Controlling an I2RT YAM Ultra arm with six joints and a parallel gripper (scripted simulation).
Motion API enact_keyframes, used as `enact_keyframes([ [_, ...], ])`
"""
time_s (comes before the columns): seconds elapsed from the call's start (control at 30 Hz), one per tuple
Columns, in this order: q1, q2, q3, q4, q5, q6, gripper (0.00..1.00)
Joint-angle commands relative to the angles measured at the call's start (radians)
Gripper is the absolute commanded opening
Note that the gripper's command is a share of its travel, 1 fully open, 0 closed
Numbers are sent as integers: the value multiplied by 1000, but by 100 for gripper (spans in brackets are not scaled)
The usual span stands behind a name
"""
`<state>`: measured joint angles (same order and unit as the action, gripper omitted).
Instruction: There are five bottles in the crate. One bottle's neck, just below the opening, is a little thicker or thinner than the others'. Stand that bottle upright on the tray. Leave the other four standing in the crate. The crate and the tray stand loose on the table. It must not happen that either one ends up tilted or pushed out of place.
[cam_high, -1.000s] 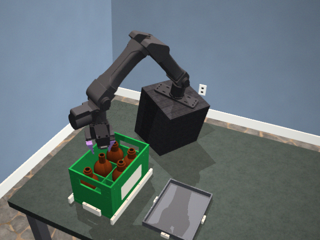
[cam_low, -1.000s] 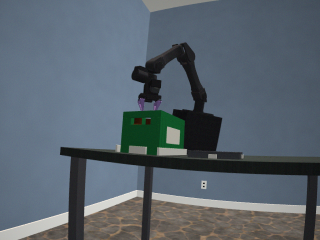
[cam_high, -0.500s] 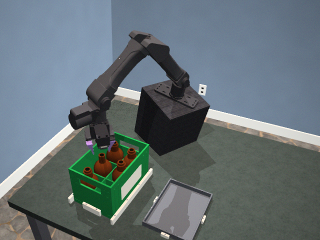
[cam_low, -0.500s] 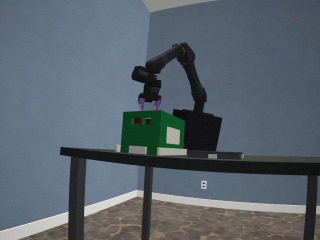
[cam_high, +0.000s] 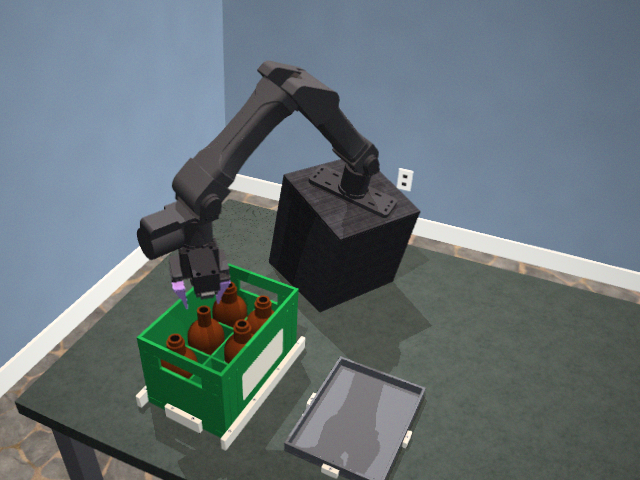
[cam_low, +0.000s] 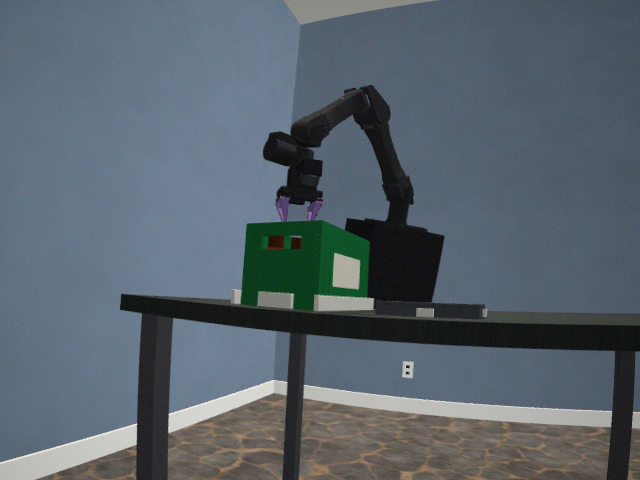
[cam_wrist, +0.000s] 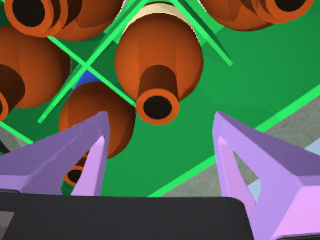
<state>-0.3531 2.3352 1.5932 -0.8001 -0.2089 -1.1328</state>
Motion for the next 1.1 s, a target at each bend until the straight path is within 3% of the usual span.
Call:
enact_keyframes([
  [0.0,-2,1,38,-20,-12,7,61],
  [0.83,5,19,33,20,-12,11,61],
  [0.97,1,-15,31,24,-12,10,61],
  [1.07,7,18,30,32,-12,13,61],
])
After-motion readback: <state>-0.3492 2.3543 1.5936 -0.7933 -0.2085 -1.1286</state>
